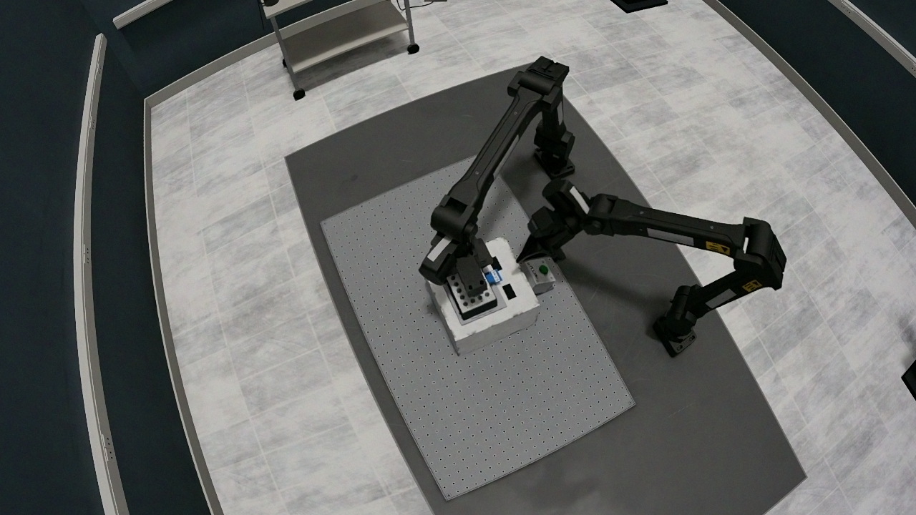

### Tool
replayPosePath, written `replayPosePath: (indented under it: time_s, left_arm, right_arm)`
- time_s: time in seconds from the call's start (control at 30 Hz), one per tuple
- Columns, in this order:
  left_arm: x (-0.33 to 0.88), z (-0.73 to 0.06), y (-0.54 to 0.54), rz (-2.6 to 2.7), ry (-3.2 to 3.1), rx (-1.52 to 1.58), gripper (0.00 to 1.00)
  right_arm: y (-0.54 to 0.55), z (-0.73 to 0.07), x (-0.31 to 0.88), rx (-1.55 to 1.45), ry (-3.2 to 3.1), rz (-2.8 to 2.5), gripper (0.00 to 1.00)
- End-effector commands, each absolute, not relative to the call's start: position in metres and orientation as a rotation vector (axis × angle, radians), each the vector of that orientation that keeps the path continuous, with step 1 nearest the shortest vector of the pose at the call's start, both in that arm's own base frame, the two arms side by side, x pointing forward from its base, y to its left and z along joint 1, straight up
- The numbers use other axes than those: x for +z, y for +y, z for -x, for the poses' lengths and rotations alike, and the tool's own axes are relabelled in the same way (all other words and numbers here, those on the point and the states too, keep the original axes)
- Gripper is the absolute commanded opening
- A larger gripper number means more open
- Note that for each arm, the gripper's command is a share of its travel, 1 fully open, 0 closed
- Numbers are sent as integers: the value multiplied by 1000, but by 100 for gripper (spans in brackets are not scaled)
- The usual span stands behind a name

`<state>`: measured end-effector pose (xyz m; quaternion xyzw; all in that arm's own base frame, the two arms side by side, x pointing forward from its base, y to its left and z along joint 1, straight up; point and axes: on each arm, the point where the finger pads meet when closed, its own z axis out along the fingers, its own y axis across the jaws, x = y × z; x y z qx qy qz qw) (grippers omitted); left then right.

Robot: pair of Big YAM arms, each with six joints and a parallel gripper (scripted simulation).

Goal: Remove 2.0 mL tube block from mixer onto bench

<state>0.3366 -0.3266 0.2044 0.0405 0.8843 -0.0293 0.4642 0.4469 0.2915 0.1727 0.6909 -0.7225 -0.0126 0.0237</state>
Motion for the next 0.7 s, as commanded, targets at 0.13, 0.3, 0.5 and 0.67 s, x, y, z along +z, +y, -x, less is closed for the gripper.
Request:
replayPosePath:
  time_s: [0.13,0.3,0.5,0.67]
  left_arm:
    - [201,-326,-320,-102,2186,-68,0]
    - [202,-315,-316,-104,2187,-64,0]
    - [218,-307,-312,-84,2167,-95,0]
    - [208,-305,-308,-96,2182,-74,0]
  right_arm:
    - [284,-444,197,-40,-2265,-2148,0]
    - [284,-444,198,-40,-2266,-2147,0]
    - [284,-444,198,-40,-2267,-2146,0]
    - [284,-443,198,-40,-2267,-2145,0]
